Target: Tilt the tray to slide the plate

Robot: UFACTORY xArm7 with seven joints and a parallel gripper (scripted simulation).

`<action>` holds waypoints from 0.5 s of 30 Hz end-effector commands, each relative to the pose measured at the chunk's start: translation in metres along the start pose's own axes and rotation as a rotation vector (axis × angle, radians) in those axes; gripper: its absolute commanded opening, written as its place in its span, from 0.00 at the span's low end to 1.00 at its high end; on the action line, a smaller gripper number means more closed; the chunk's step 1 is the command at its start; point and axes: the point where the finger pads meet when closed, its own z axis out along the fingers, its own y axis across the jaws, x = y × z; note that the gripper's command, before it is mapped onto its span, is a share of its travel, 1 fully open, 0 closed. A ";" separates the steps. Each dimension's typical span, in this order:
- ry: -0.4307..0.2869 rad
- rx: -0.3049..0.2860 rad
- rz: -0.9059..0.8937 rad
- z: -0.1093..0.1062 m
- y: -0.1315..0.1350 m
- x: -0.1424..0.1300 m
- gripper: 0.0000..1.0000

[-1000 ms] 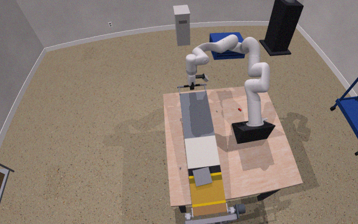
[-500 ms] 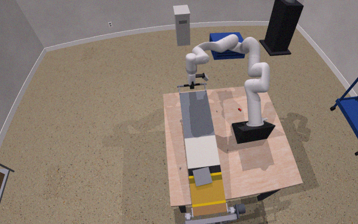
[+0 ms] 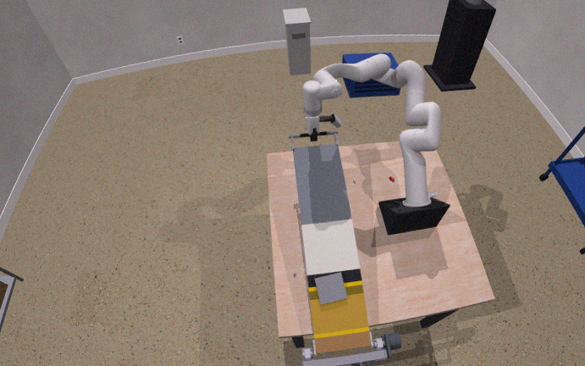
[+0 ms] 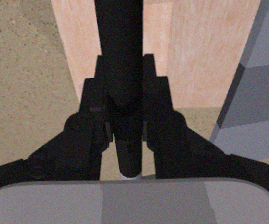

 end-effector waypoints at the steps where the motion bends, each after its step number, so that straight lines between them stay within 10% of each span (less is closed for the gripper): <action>1: -0.009 0.000 -0.004 -0.031 0.006 -0.001 0.00; 5: -0.009 0.000 -0.004 0.025 -0.004 -0.001 0.00; 15: -0.009 0.000 -0.004 0.031 -0.005 -0.001 0.00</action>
